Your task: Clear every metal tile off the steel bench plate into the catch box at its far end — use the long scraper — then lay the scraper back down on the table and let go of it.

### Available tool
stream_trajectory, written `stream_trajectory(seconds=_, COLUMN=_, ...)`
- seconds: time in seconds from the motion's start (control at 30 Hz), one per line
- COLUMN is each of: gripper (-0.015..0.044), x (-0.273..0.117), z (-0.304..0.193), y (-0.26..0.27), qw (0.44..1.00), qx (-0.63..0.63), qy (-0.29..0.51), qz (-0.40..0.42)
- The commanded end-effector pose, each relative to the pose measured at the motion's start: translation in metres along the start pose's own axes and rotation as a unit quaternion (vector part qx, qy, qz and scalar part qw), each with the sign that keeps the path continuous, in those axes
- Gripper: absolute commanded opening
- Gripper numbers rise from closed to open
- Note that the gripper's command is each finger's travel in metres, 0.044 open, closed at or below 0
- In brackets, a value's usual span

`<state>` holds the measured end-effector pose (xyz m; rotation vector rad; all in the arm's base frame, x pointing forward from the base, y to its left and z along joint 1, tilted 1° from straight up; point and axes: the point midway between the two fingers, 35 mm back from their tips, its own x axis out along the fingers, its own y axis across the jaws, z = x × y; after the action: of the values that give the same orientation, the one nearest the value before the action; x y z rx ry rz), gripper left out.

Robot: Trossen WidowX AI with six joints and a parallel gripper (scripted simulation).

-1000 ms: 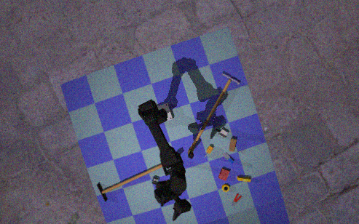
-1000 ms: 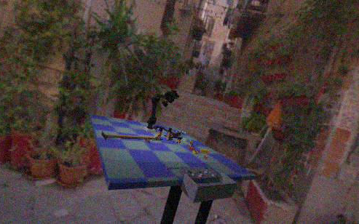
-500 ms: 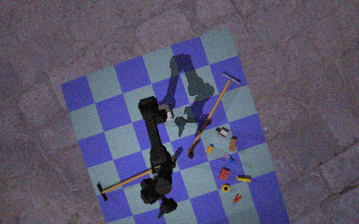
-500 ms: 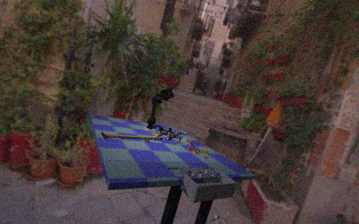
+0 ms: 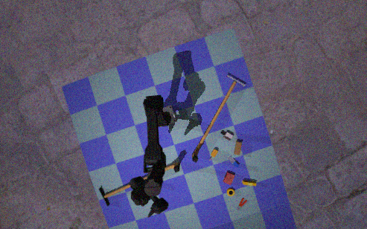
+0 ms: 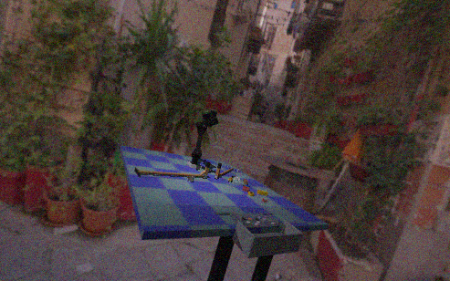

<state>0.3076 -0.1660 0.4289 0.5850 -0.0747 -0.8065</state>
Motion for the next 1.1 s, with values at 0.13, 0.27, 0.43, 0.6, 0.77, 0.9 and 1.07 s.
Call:
stream_trajectory(seconds=0.13, gripper=0.044, x=-0.007, z=0.015, y=-0.025, qw=0.999, qx=-0.037, qy=0.003, qz=-0.022)
stream_trajectory(seconds=0.27, gripper=0.044, x=-0.011, z=0.021, y=-0.039, qw=0.998, qx=-0.056, qy=0.006, qz=-0.035)
stream_trajectory(seconds=0.43, gripper=0.044, x=-0.016, z=0.028, y=-0.055, qw=0.996, qx=-0.078, qy=0.012, qz=-0.05)
stream_trajectory(seconds=0.6, gripper=0.044, x=-0.023, z=0.034, y=-0.071, qw=0.993, qx=-0.099, qy=0.018, qz=-0.066)
stream_trajectory(seconds=0.77, gripper=0.044, x=-0.031, z=0.039, y=-0.086, qw=0.989, qx=-0.119, qy=0.025, qz=-0.081)
stream_trajectory(seconds=0.9, gripper=0.044, x=-0.038, z=0.042, y=-0.097, qw=0.986, qx=-0.134, qy=0.031, qz=-0.093)
stream_trajectory(seconds=1.07, gripper=0.044, x=-0.047, z=0.046, y=-0.111, qw=0.982, qx=-0.152, qy=0.04, qz=-0.107)
